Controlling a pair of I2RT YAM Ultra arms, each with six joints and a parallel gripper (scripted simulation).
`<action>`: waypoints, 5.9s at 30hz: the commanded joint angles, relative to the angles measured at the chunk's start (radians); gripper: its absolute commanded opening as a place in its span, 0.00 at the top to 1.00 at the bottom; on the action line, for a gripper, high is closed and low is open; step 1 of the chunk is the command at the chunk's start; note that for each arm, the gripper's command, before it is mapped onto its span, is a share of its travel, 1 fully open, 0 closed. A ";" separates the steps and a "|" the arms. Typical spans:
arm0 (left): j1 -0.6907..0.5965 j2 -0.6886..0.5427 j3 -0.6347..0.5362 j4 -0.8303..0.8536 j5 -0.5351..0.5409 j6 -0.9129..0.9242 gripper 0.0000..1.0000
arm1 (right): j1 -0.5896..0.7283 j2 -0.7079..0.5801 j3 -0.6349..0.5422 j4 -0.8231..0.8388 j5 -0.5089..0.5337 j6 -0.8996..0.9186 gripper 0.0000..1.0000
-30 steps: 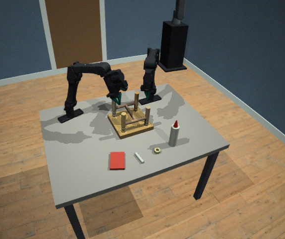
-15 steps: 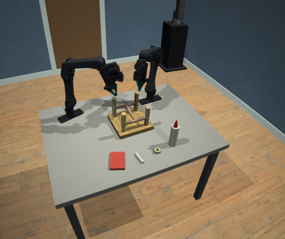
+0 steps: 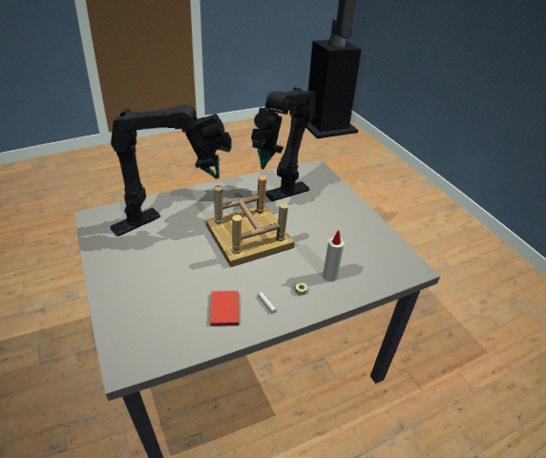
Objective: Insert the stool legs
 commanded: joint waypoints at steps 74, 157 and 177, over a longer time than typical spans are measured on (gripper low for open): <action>0.005 -0.024 -0.204 0.039 0.003 0.001 1.00 | -0.005 0.001 -0.216 0.048 0.000 0.000 1.00; 0.006 0.028 0.085 -0.092 0.050 0.011 1.00 | -0.006 -0.046 -0.147 0.062 -0.028 -0.004 1.00; 0.006 0.028 0.085 -0.089 0.050 0.011 1.00 | -0.026 0.000 0.040 -0.144 -0.046 -0.015 1.00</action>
